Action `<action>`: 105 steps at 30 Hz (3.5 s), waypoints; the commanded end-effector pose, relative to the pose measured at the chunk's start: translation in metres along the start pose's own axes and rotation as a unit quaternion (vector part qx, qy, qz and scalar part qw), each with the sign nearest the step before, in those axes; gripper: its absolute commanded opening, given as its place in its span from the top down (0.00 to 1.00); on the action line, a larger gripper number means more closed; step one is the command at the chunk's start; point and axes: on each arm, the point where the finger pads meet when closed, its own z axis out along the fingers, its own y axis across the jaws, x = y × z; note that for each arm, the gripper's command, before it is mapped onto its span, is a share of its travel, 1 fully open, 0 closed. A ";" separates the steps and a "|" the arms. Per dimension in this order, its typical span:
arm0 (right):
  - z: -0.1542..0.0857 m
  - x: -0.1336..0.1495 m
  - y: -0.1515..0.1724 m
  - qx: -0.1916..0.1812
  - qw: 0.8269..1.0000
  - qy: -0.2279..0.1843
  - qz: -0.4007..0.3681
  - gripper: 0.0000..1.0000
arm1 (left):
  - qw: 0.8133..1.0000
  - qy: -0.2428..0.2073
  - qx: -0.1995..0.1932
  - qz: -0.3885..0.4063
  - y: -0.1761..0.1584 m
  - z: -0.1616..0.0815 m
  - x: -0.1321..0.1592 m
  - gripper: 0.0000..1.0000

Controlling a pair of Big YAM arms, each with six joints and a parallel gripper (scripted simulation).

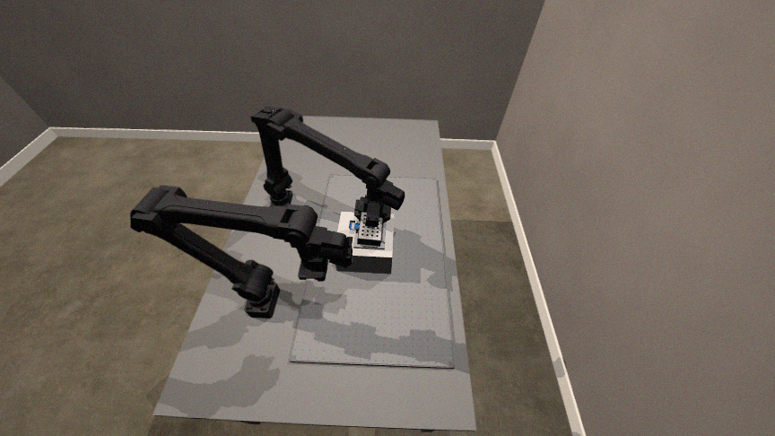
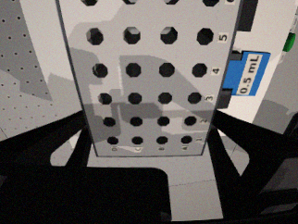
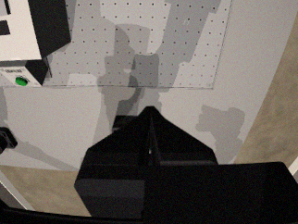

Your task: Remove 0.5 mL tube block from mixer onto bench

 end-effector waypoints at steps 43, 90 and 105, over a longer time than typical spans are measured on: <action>-0.027 -0.012 -0.003 0.007 0.999 -0.036 -0.003 1.00 | 0.998 -0.034 -0.062 0.000 0.021 -0.062 -0.010 1.00; -0.027 -0.010 -0.003 0.007 0.999 -0.033 -0.005 1.00 | 0.998 -0.034 -0.060 0.006 0.007 -0.074 -0.011 1.00; -0.026 -0.009 -0.003 0.007 0.999 -0.032 -0.006 1.00 | 0.998 -0.034 -0.059 0.005 0.007 -0.073 -0.011 1.00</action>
